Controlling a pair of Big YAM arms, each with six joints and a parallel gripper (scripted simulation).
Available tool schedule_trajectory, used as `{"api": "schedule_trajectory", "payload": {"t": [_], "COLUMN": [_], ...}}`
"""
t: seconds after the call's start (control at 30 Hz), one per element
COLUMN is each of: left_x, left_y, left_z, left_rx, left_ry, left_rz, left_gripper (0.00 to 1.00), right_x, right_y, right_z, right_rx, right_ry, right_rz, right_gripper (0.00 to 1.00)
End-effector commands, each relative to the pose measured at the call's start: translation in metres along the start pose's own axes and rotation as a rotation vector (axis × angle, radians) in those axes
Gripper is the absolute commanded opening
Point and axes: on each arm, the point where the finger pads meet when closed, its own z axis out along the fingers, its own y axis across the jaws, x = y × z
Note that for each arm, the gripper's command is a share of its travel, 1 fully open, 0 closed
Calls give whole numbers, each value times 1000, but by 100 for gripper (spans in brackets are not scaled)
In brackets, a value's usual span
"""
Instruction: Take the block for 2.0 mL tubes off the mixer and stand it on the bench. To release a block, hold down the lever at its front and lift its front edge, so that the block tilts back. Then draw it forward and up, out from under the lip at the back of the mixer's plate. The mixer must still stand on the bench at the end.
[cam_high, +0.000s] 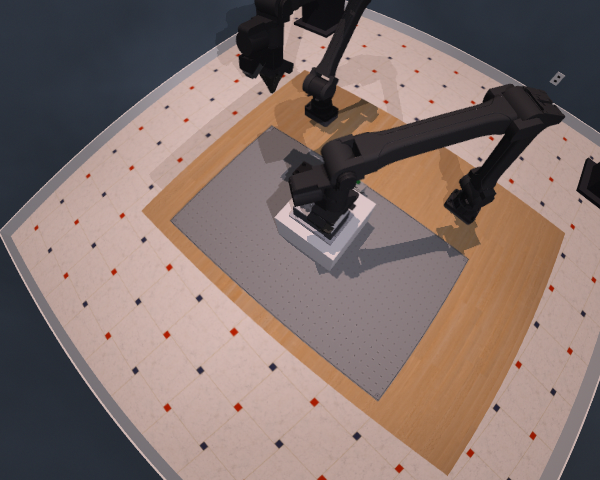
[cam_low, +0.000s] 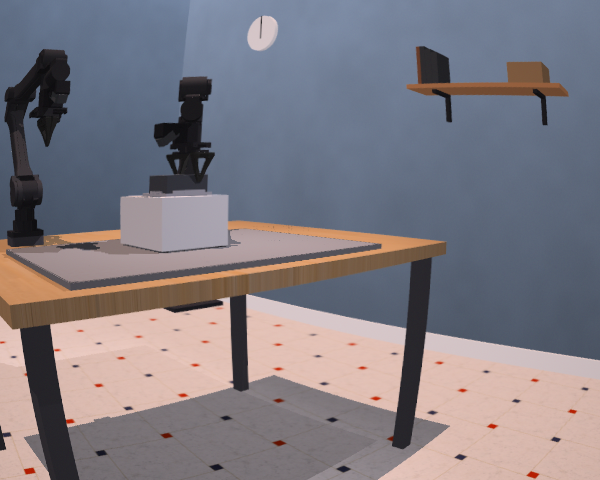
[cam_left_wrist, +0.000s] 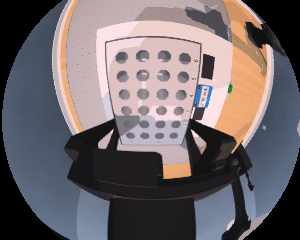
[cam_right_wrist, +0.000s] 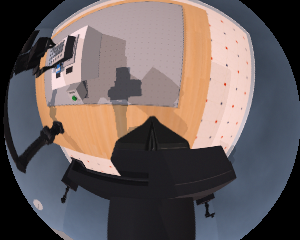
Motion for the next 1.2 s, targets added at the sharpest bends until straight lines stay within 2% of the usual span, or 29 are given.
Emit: {"api": "schedule_trajectory", "payload": {"t": [0.0, 0.07, 0.17, 0.47, 0.63, 0.73, 0.8, 0.83, 1.0, 1.17], "left_x": [5, 5, 5, 5, 5, 5, 5, 5, 5, 5], "left_y": [6, 6, 6, 6, 6, 6, 6, 6, 6, 6], "left_z": [-16, -16, -16, -16, -16, -16, -16, -16, -16, -16], "left_rx": [-26, -26, -26, -26, -26, -26, -26, -26, -26, -26], "left_ry": [-23, -23, -23, -23, -23, -23, -23, -23, -23, -23], "left_rz": [-13, -13, -13, -13, -13, -13, -13, -13, -13, -13], "left_gripper": [0, 0, 0, 0, 0, 0, 0, 0, 0, 0], "right_x": [-8, -9, -11, -12, -9, -11, -11, -10, -5, -6], "right_y": [16, 27, 26, 81, 111, 109, 124, 132, 159, 182], "right_z": [-5, -2, -1, -15, -2, -7, -11, -11, -3, -5], "right_rx": [17, 16, 21, -3, 1, 5, -7, -14, -6, -7], "right_ry": [-104, -138, -140, -384, -447, -461, -507, -495, -593, -680], "right_rz": [52, 50, 62, 47, 36, 47, 44, 35, 29, 45], "right_gripper": [0, 0, 0, 0, 0, 0, 0, 0, 0, 0]}}
